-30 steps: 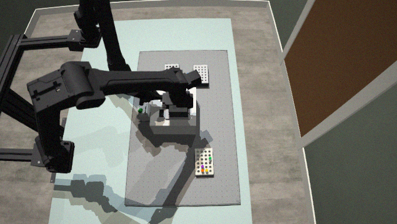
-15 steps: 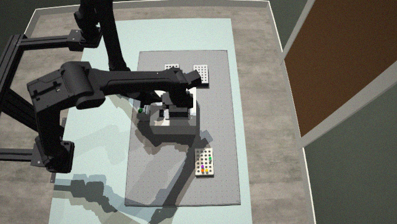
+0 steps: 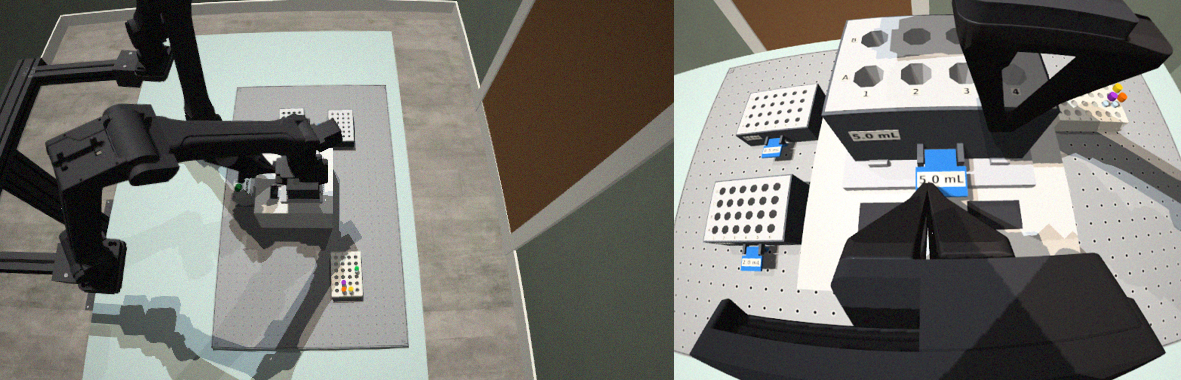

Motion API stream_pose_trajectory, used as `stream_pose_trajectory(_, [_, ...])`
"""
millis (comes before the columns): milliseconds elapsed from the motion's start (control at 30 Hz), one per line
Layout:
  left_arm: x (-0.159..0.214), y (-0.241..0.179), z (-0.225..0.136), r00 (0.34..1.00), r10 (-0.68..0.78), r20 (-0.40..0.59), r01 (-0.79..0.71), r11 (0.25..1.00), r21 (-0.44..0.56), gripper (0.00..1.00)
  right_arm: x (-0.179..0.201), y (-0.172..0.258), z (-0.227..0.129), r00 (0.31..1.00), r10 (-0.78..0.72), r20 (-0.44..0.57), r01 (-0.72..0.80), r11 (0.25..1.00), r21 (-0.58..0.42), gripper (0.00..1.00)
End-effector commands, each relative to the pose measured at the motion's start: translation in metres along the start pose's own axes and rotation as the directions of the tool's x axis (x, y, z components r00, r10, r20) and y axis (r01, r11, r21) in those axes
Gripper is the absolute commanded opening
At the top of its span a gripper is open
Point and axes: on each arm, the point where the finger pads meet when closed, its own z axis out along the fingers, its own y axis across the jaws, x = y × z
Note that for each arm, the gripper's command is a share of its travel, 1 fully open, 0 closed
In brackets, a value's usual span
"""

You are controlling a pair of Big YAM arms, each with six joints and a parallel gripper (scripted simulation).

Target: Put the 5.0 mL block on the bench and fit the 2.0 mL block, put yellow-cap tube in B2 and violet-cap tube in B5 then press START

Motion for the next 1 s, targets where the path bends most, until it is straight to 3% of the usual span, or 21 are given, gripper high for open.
stream_pose_trajectory(0, [-0.036,-0.002,0.012,0.996,-0.082,0.038,0.082,0.997,-0.008,0.00,-0.002,-0.020,-0.025,0.999,0.009,0.035,-0.011,0.998,0.056,0.00])
stream_pose_trajectory(967, [-0.050,0.001,0.026,0.992,-0.104,0.070,0.106,0.994,-0.021,0.00,-0.002,-0.020,-0.025,0.999,0.009,0.035,-0.011,0.998,0.056,0.00])
